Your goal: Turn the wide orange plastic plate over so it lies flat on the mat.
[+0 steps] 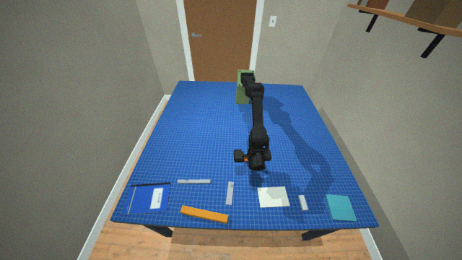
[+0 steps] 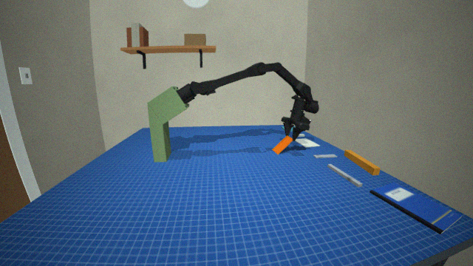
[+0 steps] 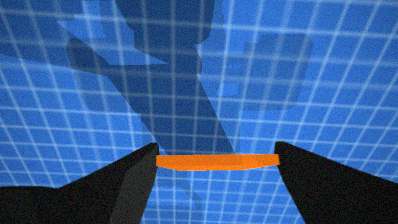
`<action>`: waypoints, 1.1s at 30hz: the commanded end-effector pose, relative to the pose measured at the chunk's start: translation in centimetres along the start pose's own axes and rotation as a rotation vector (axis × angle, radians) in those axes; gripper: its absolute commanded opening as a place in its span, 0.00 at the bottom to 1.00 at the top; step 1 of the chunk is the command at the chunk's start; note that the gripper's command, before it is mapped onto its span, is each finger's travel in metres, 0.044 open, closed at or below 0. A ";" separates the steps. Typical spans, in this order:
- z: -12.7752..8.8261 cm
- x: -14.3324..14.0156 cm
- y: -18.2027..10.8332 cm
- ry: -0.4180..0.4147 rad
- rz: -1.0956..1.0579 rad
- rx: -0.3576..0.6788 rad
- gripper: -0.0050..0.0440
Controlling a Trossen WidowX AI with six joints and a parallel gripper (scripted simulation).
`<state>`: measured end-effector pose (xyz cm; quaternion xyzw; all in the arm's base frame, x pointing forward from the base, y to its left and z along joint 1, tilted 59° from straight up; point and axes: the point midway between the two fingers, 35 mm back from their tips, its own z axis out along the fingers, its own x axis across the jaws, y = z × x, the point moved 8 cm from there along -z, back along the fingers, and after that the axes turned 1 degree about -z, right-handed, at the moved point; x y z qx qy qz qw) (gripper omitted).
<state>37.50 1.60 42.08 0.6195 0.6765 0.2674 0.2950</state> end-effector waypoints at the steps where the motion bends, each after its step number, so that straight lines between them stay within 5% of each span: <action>1: -0.1 0.1 0.0 0.006 -0.002 0.000 0.77; 28: 0.2 0.1 -0.1 0.006 -0.003 -0.003 0.77; 29: -1.6 0.0 0.0 0.004 -0.002 -0.050 0.77; 32: -1.2 0.0 0.1 0.003 -0.001 -0.077 0.77; 33: 0.8 0.0 0.2 0.006 -0.002 -0.038 0.77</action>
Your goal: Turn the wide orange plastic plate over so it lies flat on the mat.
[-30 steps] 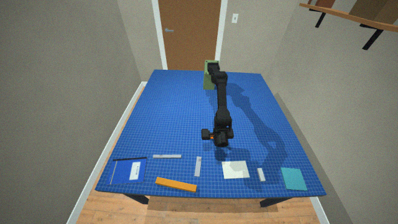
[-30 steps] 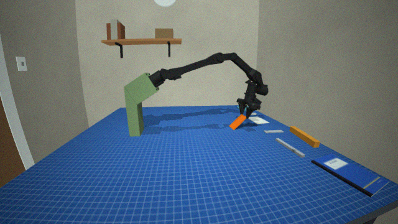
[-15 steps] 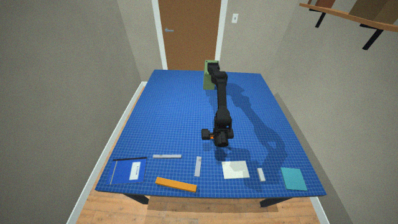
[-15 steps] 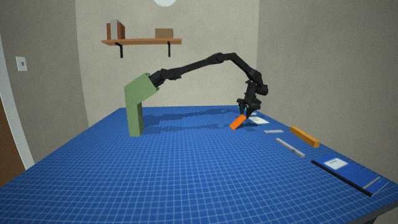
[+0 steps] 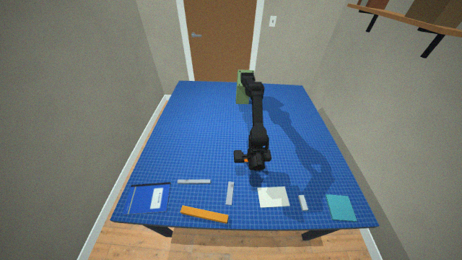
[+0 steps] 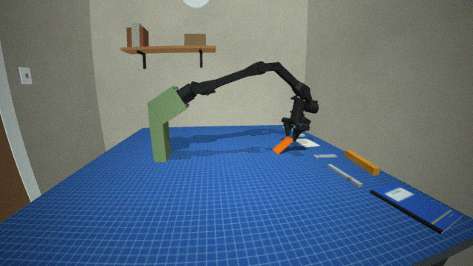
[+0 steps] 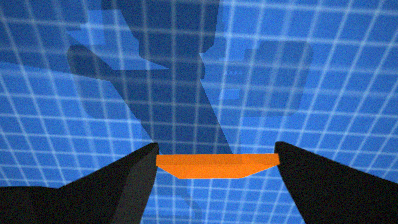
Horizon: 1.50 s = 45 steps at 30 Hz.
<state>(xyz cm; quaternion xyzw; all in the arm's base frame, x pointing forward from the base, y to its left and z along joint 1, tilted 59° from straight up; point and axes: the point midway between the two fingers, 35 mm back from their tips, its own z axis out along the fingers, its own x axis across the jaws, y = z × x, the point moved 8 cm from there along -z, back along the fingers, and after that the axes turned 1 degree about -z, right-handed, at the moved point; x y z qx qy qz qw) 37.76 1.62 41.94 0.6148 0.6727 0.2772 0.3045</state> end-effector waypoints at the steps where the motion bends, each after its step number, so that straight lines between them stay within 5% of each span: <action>1: 0.3 0.0 0.5 0.005 0.000 -0.023 0.77; 8: 0.9 0.0 0.2 0.005 -0.001 -0.019 0.77; 9: -0.9 -0.1 0.5 0.003 0.000 -0.068 0.77; 12: -0.1 -0.1 0.6 0.002 0.000 -0.086 0.77; 13: 1.7 0.0 0.5 0.004 0.000 -0.053 0.77; 17: 1.8 0.0 0.6 0.004 0.000 -0.057 0.77; 19: 0.1 -0.1 0.8 0.001 0.000 -0.111 0.77; 23: 0.3 -0.1 0.7 0.001 0.000 -0.133 0.77; 25: 2.8 0.0 0.7 0.003 0.000 -0.098 0.77; 32: 1.5 -0.1 0.9 0.000 0.000 -0.174 0.77; 35: 4.2 0.0 0.9 0.002 0.000 -0.143 0.77; 43: 2.8 -0.1 1.1 -0.001 0.000 -0.218 0.77; 45: 5.3 -0.1 0.9 0.001 -0.001 -0.188 0.77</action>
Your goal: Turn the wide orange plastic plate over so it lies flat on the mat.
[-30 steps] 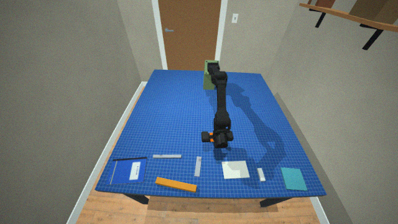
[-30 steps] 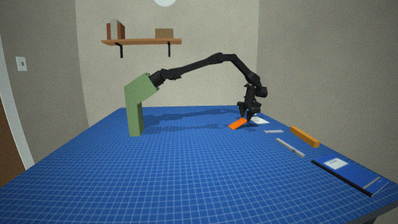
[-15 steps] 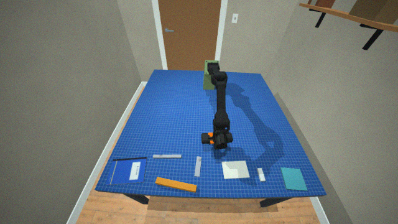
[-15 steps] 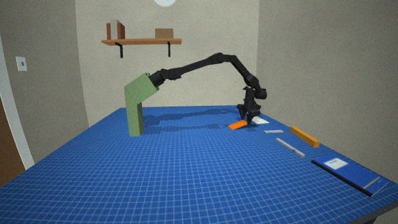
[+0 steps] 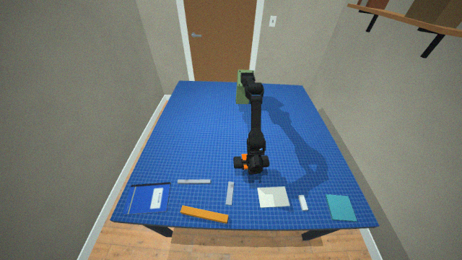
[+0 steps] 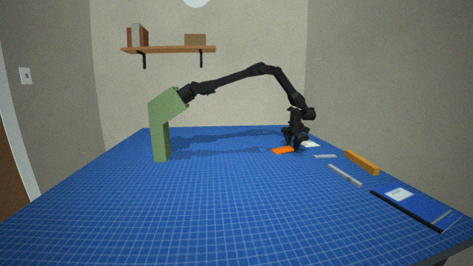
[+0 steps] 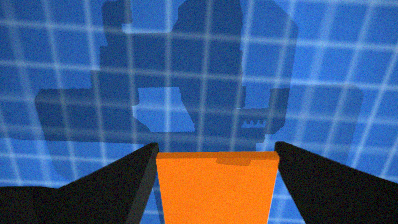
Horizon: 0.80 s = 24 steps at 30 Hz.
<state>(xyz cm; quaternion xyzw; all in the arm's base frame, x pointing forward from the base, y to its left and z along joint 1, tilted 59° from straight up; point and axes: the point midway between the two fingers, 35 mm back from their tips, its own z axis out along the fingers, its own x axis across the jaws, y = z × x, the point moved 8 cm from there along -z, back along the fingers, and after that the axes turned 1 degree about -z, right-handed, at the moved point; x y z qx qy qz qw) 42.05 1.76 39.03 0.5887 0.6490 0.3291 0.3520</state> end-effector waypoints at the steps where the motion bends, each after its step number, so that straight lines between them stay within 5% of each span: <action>1: 0.4 -0.1 0.2 0.002 0.000 -0.030 0.77; 24: -0.2 -0.2 0.6 0.000 0.001 -0.047 0.77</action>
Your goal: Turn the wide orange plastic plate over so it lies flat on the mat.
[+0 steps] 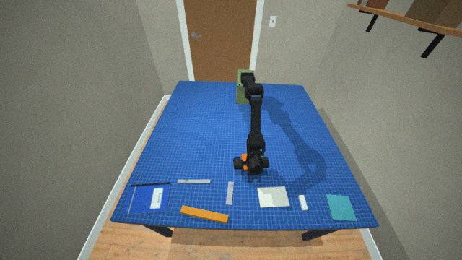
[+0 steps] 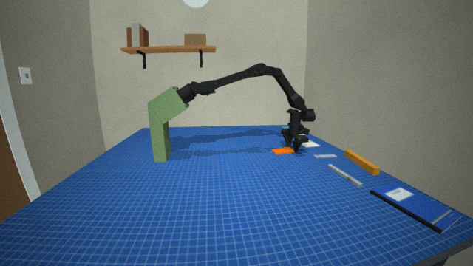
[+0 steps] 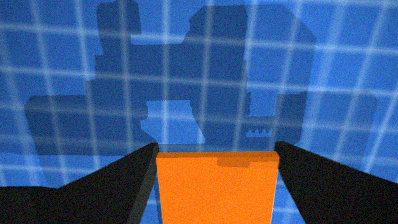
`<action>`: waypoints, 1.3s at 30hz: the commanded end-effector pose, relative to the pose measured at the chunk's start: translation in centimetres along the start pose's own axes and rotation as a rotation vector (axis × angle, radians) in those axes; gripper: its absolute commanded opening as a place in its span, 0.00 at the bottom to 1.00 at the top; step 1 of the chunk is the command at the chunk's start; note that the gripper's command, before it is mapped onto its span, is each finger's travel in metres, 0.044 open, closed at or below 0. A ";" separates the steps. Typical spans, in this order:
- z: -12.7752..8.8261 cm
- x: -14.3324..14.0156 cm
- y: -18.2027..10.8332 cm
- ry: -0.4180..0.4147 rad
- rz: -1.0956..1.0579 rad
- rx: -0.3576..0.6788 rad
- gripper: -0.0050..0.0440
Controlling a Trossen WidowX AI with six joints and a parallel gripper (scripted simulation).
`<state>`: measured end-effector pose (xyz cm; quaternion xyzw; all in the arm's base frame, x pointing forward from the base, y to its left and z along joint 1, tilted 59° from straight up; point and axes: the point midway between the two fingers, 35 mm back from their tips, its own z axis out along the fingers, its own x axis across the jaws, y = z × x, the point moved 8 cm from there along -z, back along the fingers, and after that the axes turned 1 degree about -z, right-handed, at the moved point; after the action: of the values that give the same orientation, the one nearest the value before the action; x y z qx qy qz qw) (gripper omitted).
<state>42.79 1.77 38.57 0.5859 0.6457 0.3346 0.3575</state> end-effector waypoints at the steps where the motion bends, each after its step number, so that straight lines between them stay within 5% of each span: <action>1: -1.0 -0.2 0.6 0.001 0.000 -0.030 0.77; 12: -1.0 -0.2 0.6 0.001 0.000 -0.030 0.77; 13: -1.0 -0.2 0.6 0.001 0.000 -0.030 1.00; 39: -1.0 -0.2 0.6 0.001 0.000 -0.029 1.00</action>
<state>42.79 1.77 38.59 0.5857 0.6456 0.3349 0.3578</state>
